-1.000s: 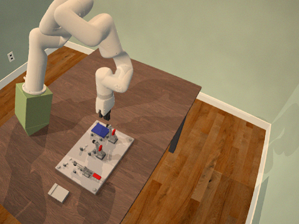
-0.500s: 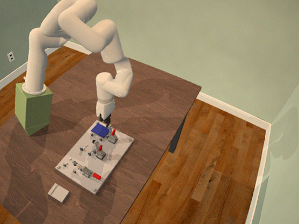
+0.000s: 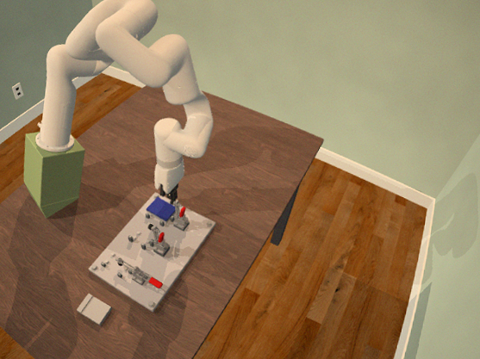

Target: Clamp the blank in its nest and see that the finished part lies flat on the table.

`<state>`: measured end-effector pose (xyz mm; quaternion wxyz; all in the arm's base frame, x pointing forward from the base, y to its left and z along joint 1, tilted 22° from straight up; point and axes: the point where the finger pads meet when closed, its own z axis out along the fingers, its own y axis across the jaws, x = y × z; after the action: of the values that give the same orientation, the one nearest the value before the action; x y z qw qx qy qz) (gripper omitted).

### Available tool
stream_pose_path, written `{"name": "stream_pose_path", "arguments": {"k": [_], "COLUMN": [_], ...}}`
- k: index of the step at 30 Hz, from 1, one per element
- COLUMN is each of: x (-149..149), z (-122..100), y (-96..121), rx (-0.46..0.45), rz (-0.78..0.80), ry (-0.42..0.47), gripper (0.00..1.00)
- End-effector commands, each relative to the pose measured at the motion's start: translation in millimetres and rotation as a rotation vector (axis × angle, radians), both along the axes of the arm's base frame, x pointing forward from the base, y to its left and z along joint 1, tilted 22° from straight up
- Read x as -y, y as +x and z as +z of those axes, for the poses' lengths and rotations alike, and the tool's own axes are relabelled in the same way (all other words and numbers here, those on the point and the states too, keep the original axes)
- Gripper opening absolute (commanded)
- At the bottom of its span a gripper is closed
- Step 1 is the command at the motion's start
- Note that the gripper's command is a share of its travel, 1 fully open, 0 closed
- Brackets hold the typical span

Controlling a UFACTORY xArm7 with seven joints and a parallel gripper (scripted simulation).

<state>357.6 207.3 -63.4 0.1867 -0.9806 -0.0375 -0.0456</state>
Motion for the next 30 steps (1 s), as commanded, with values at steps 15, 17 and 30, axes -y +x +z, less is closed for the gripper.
{"name": "stream_pose_path", "arguments": {"k": [15, 17, 30], "x": [-1.1, -1.1, 2.2], "z": [-3.1, -3.1, -4.4], "y": [2.9, 2.9, 3.2], "rx": [0.002, 0.002, 0.002], "rz": [-0.001, -0.001, -0.001], "ry": [0.0, 0.0, 0.0], "gripper": [0.0, 0.0, 0.0]}}
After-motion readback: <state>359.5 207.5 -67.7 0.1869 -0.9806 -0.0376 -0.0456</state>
